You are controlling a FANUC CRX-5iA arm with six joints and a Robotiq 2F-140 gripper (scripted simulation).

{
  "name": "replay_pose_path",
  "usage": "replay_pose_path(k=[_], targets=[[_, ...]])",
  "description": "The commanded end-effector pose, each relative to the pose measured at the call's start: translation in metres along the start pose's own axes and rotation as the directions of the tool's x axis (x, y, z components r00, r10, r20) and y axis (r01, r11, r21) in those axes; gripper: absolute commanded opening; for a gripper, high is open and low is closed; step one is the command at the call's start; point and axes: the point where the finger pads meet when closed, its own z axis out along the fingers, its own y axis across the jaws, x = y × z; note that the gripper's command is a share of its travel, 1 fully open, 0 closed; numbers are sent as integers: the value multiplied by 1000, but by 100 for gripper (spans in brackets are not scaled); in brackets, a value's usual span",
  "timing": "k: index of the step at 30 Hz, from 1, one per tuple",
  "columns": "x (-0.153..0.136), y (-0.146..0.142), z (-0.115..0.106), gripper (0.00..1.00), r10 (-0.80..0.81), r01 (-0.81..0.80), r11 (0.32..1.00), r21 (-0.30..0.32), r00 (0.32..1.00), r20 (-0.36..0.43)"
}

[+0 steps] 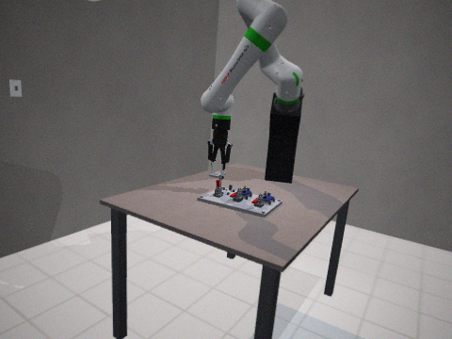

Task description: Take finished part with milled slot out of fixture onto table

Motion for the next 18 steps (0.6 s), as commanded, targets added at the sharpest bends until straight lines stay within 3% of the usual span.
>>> replay_pose_path(k=[1,18], targets=[[0,7,0,0,0,0,1000,0,1000,0],[0,41,0,0,0,0,1000,0,1000,0]])
